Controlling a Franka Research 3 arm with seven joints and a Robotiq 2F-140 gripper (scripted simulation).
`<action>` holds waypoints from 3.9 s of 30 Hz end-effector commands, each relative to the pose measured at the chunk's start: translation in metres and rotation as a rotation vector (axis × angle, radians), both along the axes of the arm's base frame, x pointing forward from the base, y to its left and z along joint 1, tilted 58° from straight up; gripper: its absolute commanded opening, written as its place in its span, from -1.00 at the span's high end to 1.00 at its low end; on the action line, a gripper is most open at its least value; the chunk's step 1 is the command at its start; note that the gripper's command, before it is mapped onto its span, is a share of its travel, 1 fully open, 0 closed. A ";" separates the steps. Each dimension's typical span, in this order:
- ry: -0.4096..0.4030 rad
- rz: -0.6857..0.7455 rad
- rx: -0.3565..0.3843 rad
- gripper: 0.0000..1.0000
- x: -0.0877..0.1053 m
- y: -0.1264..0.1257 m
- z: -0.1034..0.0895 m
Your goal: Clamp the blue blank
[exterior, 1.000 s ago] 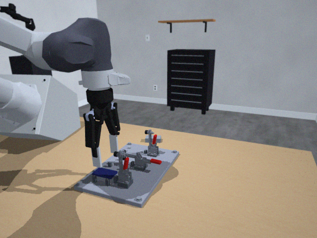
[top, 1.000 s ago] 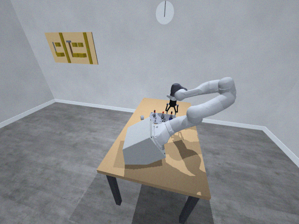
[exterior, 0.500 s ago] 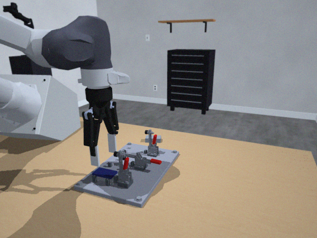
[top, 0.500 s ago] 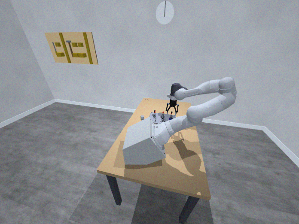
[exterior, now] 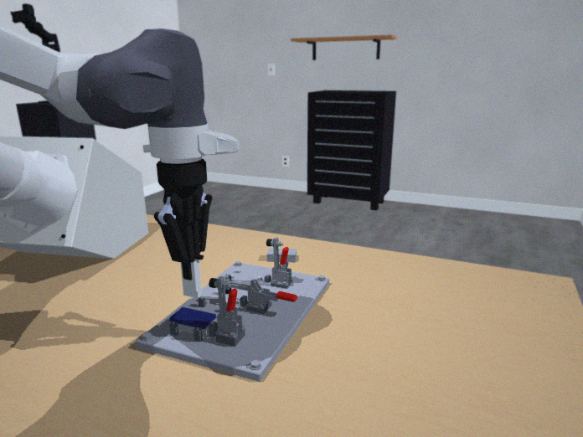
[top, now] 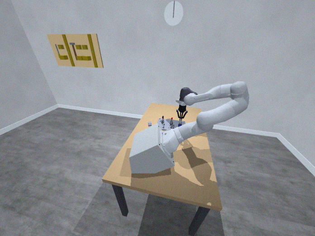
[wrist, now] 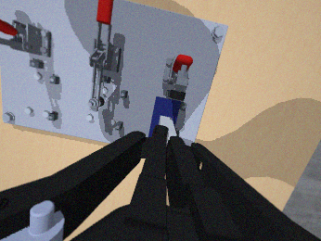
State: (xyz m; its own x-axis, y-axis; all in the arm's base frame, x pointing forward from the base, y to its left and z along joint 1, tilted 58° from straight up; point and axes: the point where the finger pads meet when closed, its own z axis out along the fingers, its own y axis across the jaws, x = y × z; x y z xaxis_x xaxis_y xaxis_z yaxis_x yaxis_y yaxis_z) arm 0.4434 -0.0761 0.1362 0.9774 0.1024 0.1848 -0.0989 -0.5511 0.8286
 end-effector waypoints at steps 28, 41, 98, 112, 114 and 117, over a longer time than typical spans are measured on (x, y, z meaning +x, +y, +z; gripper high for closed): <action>0.002 0.000 0.000 1.00 0.000 0.001 0.001; 0.002 0.000 0.000 1.00 0.004 -0.015 -0.009; 0.002 0.000 0.000 1.00 -0.061 -0.054 -0.041; 0.003 0.001 0.000 1.00 -0.061 -0.054 -0.041; 0.004 0.002 -0.001 1.00 -0.061 -0.054 -0.041; 0.006 0.003 -0.001 1.00 -0.061 -0.054 -0.041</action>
